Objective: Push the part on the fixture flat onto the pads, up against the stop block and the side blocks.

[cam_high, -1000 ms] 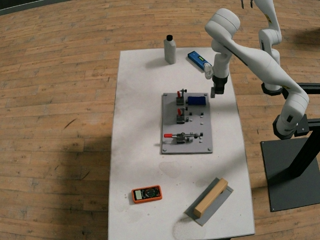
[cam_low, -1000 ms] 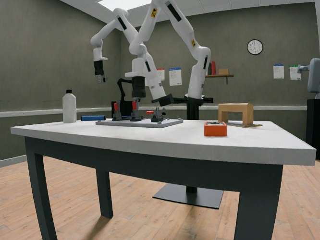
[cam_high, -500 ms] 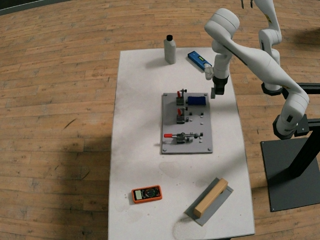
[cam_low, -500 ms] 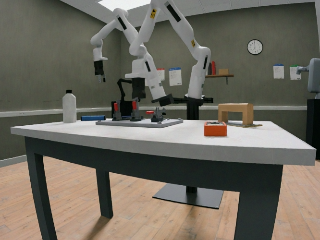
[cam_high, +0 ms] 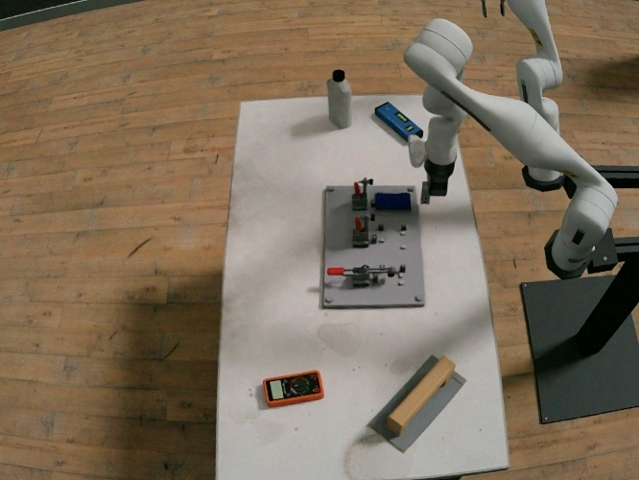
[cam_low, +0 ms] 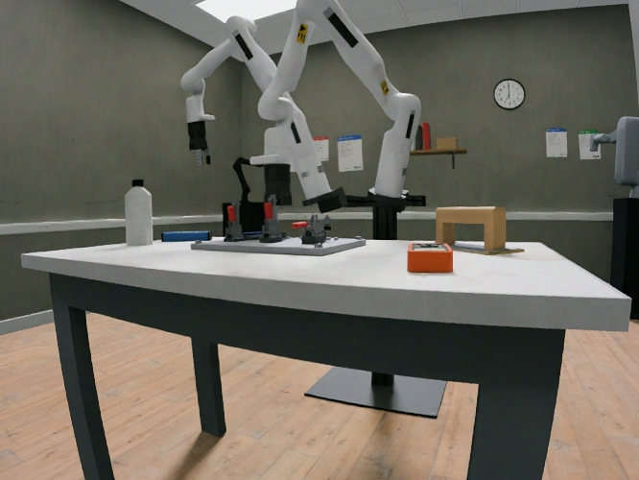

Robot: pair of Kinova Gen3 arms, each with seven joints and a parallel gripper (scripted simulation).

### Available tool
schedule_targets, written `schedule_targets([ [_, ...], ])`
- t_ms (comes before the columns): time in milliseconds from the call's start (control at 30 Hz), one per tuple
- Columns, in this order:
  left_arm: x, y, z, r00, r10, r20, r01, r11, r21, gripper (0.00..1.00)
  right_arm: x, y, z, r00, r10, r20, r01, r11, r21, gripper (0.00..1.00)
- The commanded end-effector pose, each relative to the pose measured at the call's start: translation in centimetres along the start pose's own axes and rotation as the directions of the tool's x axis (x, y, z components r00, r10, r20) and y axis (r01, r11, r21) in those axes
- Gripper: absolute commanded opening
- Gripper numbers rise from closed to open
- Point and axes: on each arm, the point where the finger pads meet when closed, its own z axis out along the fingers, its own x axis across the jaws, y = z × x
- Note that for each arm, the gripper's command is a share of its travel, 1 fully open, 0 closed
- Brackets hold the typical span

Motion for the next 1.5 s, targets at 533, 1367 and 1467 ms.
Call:
schedule_targets([
  [533, 0.56, -0.32, 0.71, 1.000, 0.002, -0.012, -0.001, 1.000, 0.009, 0.00, -0.01, 0.04, -0.06, 1.000, 0.000, 0.000, 0.000, 1.000, -0.002, 1.00],
  [1367, 0.95, -0.35, 0.87, 1.000, 0.004, -0.020, -0.004, 1.000, 0.011, 0.00, -0.01, 0.04, -0.06, 1.000, 0.000, 0.000, 0.000, 1.000, -0.002, 1.00],
  [1467, 0.96, -0.35, 0.88, 1.000, 0.004, -0.020, -0.004, 1.000, 0.011, 0.00, -0.01, 0.04, -0.06, 1.000, 0.000, 0.000, 0.000, 1.000, -0.002, 1.00],
])
